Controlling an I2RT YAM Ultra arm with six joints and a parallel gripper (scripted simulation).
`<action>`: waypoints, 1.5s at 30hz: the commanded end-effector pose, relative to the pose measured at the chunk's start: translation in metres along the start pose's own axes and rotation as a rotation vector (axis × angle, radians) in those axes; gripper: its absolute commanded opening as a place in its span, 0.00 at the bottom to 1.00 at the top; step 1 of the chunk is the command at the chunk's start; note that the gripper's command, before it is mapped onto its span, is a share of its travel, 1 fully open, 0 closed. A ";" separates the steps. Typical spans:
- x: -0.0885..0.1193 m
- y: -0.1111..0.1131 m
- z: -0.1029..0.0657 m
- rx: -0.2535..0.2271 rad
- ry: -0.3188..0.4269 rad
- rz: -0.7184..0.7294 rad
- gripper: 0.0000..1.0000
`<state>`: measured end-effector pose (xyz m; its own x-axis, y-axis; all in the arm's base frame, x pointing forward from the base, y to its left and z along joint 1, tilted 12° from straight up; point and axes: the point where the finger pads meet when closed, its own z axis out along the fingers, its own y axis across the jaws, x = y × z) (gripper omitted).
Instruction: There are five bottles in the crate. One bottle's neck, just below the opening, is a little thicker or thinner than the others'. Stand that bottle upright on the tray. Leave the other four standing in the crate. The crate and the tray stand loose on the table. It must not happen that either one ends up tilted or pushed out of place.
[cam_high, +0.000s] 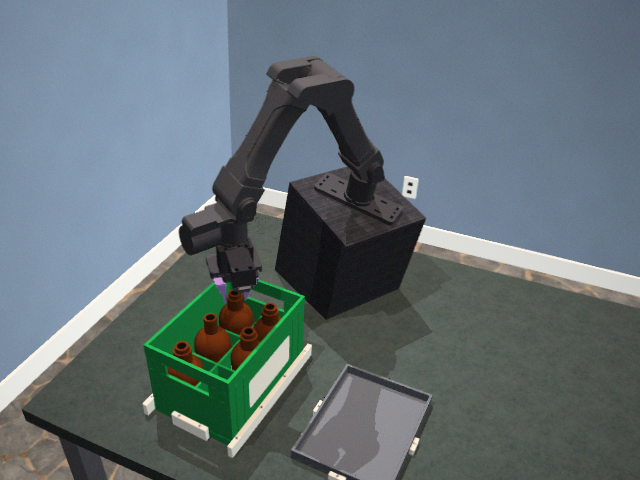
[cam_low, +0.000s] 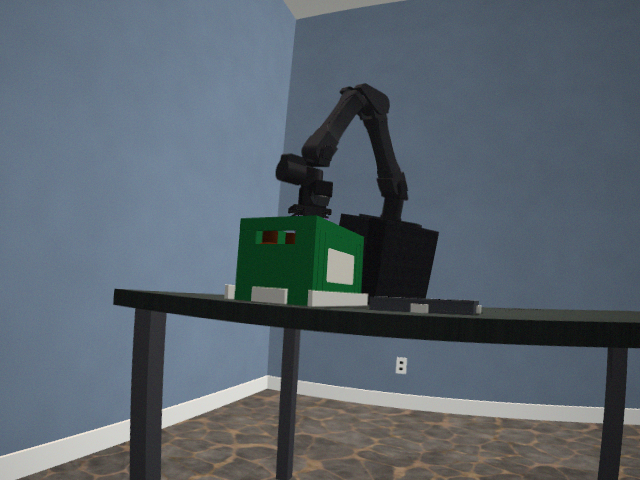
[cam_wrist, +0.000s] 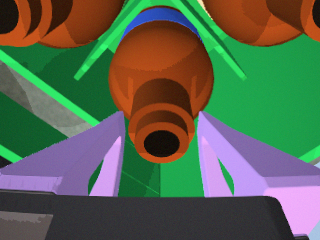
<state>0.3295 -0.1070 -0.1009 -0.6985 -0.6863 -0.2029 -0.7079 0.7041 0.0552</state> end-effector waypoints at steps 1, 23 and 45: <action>0.002 0.008 0.004 -0.016 -0.006 0.007 0.61; 0.002 0.008 0.004 -0.016 -0.006 0.007 0.61; 0.003 0.006 -0.010 -0.010 -0.008 0.010 0.61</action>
<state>0.3290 -0.1067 -0.1009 -0.6988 -0.6862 -0.2020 -0.7079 0.7040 0.0571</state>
